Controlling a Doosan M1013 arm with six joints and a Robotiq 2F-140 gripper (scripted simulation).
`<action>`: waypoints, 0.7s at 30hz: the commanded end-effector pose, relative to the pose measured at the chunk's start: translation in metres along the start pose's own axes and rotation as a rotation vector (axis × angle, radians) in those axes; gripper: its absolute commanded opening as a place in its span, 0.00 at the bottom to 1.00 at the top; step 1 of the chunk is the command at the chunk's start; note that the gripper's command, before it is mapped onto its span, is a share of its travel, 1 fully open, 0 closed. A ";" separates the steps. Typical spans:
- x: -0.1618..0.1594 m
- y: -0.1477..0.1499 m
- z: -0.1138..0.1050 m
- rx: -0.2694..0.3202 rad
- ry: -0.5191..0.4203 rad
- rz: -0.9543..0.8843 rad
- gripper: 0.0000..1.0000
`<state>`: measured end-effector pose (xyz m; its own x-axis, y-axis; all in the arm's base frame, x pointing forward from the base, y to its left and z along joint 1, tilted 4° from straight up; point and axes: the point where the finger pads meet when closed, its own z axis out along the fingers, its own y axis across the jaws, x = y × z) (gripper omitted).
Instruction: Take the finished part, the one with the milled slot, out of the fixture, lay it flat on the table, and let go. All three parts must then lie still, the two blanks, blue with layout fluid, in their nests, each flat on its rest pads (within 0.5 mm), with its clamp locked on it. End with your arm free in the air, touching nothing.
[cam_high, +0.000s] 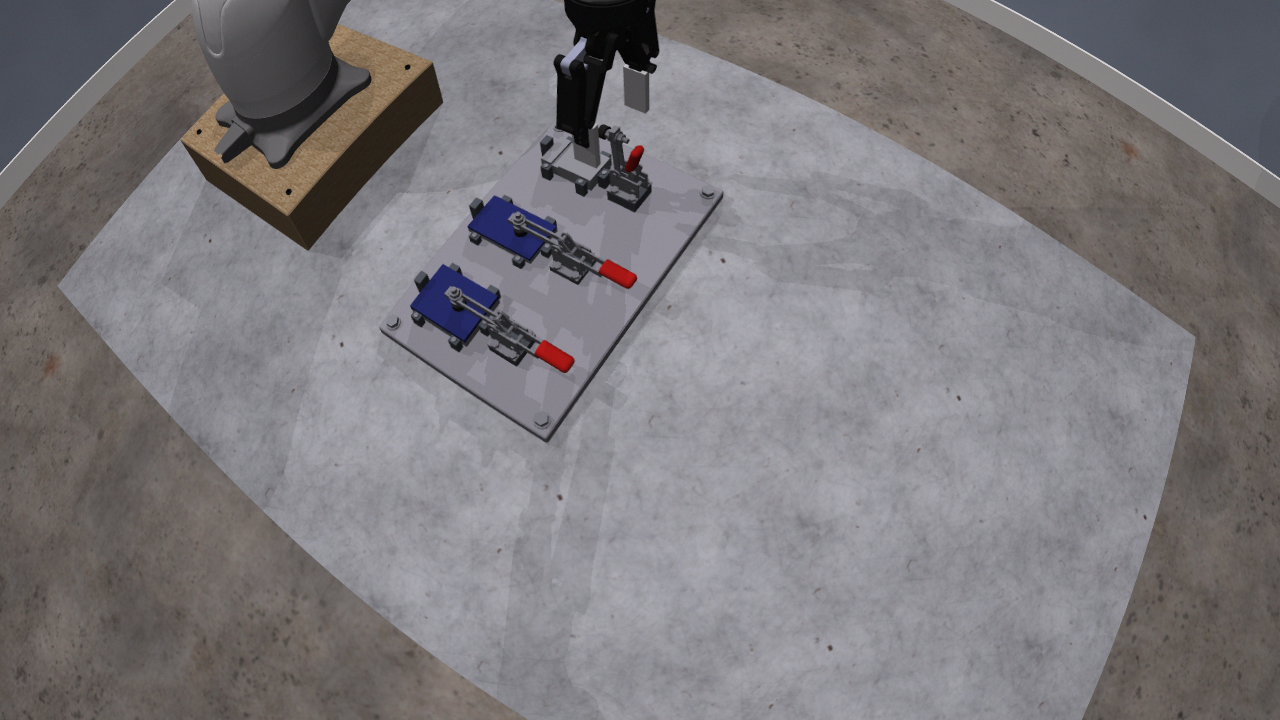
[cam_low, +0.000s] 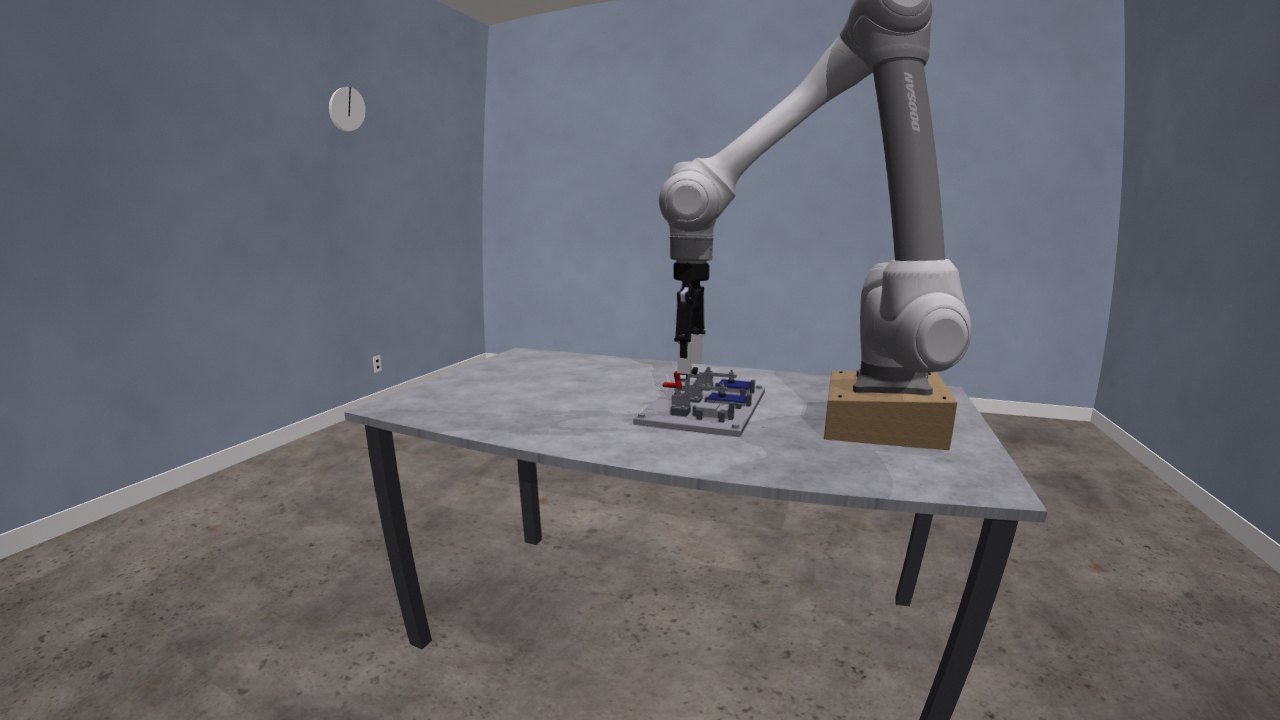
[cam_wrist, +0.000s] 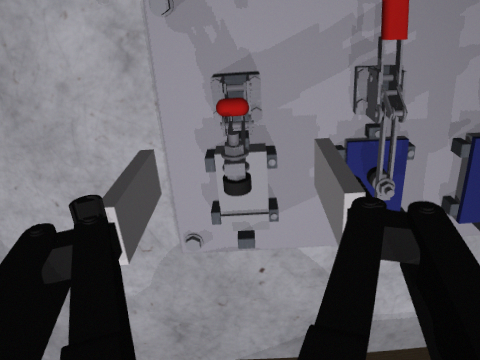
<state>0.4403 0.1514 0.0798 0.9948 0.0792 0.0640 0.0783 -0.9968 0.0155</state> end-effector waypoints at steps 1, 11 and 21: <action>-0.011 -0.003 -0.001 0.005 0.004 0.005 0.58; -0.035 -0.003 0.000 0.005 0.004 0.005 0.58; -0.053 -0.003 0.000 0.005 0.004 0.005 0.58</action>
<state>0.3904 0.1485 0.0763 0.9950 0.0778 0.0633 0.0771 -0.9969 0.0137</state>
